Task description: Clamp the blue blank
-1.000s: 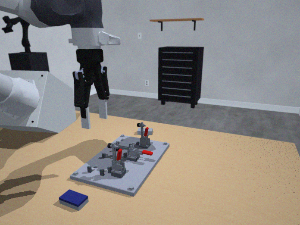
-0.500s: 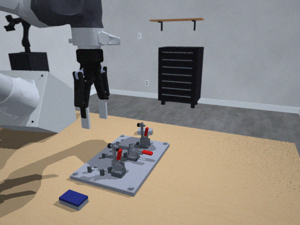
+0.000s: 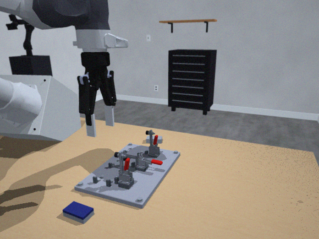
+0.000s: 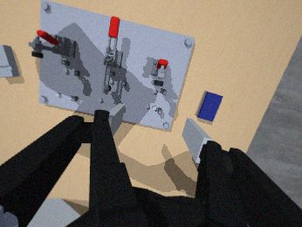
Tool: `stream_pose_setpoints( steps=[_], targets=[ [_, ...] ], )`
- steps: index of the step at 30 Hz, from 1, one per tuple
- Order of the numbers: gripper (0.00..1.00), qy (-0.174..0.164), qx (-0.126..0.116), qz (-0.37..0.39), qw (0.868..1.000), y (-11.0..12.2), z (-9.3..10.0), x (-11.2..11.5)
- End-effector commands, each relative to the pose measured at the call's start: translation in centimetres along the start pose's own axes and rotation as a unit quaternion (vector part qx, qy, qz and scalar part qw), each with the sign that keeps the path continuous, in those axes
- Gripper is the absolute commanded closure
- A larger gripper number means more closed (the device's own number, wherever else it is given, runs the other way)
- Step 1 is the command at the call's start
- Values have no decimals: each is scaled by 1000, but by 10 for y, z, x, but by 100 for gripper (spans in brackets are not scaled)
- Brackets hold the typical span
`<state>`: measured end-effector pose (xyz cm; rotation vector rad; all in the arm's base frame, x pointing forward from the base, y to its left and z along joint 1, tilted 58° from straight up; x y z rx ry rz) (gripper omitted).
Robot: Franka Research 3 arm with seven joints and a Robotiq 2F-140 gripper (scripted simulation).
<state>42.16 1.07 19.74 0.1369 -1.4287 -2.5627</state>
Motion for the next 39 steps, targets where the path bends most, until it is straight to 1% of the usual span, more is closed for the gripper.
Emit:
stream_pose_setpoints(
  steps=[1,16,22,29,31,39],
  targets=[
    [42,4,-1,-1,1000,-1,1,-1],
    [42,4,-1,-1,1000,0,1,-1],
    [42,4,-1,-1,1000,4,1,0],
    [42,4,-1,-1,1000,19,1,2],
    [42,4,-1,-1,1000,19,1,2],
    [42,4,-1,-1,1000,51,1,6]
  ],
)
Point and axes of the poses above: the point where the finger pads meet when closed, its own z axis back along the fingers, its own y axis across the jaws, x = y × z, the point moved 1 cm from there along z, back along the fingers, and after that the axes turned 13 degrees about z, right-handed, at the moved point
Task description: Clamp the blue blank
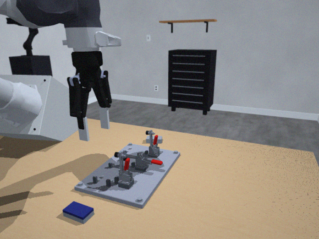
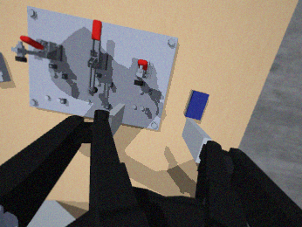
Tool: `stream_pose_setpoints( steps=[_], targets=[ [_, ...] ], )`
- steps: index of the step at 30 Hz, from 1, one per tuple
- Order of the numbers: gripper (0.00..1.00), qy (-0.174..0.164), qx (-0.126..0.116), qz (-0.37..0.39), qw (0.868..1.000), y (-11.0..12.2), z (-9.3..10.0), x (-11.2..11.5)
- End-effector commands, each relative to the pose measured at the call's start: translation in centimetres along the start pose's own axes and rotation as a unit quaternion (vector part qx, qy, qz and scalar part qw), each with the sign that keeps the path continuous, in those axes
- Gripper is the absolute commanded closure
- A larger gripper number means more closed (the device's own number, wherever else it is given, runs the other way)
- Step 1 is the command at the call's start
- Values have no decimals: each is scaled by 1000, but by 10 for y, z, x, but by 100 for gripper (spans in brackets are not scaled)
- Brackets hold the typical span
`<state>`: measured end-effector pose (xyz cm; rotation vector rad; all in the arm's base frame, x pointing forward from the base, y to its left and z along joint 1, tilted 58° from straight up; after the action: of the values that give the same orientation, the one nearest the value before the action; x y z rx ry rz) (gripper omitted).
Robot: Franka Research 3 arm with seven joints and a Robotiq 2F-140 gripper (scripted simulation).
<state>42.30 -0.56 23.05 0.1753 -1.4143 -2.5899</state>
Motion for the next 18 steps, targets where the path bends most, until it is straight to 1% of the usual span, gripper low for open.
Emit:
stream_pose_setpoints(
  steps=[1,7,9,18],
  targets=[
    [42,-3,6,14,1000,19,-2,4],
    [42,-3,6,14,1000,49,-2,7],
    [42,-3,6,14,1000,49,-2,7],
    [42,-3,6,14,1000,90,-1,12]
  ],
)
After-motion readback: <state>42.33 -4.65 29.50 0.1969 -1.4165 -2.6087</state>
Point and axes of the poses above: the point where the finger pads meet when closed, its own z axis back along the fingers, its own y axis across the jaws, x = y × z, the point moved 1 cm from there along z, back along the fingers, and after that the axes turned 13 degrees about z, right-handed, at the moved point
